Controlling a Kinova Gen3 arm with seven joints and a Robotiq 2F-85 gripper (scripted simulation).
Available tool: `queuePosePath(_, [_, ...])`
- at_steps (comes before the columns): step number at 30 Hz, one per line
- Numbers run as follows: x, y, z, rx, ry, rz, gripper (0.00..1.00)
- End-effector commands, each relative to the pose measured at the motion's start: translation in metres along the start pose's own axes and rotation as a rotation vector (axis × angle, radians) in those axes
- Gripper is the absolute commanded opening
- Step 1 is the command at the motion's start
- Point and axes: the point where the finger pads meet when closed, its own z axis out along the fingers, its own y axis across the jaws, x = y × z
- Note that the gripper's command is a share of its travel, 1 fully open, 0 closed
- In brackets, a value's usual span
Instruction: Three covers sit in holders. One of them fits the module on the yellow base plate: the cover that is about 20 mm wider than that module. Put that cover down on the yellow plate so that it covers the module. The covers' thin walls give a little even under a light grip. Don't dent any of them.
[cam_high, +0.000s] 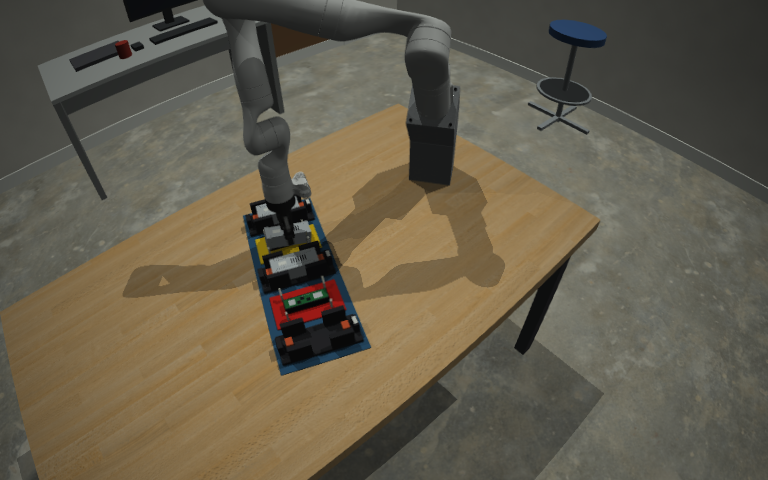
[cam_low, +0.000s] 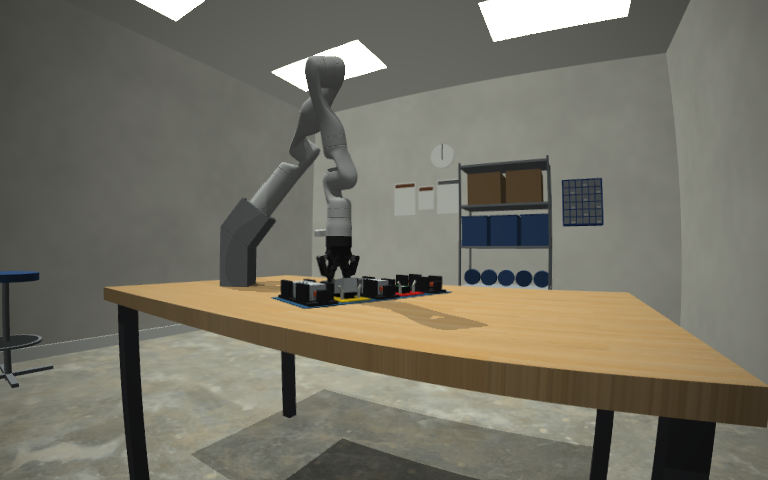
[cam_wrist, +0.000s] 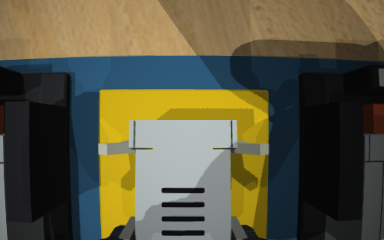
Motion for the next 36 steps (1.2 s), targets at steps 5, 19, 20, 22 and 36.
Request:
queuePosePath(5, [-0.0011,-0.0003,0.0002,0.001,-0.002,0.000,0.00])
queuePosePath(19, [-0.0035,-0.0002,0.0015,0.003,-0.005,-0.002,0.00])
queuePosePath(20, [-0.0035,-0.0002,0.0015,0.003,-0.005,-0.002,0.00])
queuePosePath(22, [-0.0019,0.0000,0.0015,0.001,-0.003,0.000,0.00])
queuePosePath(36, [-0.0026,-0.0002,0.0060,0.003,-0.005,-0.002,0.00])
